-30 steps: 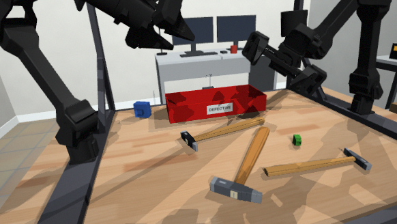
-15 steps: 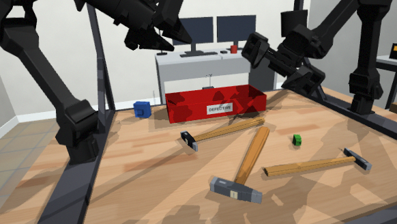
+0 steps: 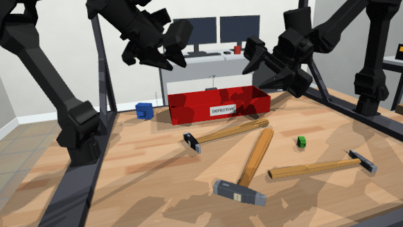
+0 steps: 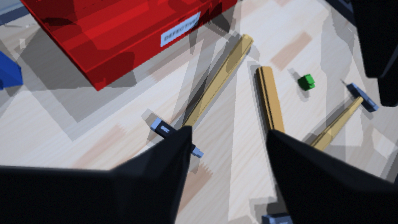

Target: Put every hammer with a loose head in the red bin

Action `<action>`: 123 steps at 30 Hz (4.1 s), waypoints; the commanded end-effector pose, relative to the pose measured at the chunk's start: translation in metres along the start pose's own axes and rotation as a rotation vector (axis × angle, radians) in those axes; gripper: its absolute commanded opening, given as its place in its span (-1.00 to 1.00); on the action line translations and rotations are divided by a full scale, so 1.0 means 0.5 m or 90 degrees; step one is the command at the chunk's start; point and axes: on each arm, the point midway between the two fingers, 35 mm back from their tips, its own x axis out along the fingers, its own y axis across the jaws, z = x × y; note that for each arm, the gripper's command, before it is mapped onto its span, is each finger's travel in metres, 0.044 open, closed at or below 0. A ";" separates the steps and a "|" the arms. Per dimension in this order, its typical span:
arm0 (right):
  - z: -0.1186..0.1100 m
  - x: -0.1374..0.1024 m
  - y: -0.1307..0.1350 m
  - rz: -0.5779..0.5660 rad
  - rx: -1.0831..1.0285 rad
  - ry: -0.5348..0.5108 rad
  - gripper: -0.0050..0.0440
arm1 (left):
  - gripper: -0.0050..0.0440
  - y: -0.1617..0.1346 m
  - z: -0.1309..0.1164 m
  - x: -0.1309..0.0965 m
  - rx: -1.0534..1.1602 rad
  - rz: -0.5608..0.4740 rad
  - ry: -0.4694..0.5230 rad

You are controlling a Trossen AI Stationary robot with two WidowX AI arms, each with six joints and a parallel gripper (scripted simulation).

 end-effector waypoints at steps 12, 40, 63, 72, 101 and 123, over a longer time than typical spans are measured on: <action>-0.032 0.077 0.074 0.152 -0.122 0.071 0.02 | 0.21 -0.102 -0.067 -0.066 0.010 -0.170 0.190; -0.066 0.256 0.110 0.263 -0.412 0.197 0.02 | 0.21 -0.108 -0.246 -0.171 0.063 -0.121 0.547; -0.101 0.370 0.143 0.345 -0.586 0.330 0.02 | 0.21 -0.068 -0.366 -0.201 0.211 0.038 0.758; -0.111 0.377 0.154 0.365 -0.590 0.339 0.02 | 0.21 -0.040 -0.411 -0.195 0.316 0.116 0.818; -0.146 0.412 0.168 0.367 -0.588 0.338 -0.19 | -0.50 -0.001 -0.458 -0.177 0.348 0.144 0.818; -0.155 0.392 0.175 0.359 -0.589 0.334 -0.57 | -0.38 -0.001 -0.458 -0.177 0.348 0.144 0.818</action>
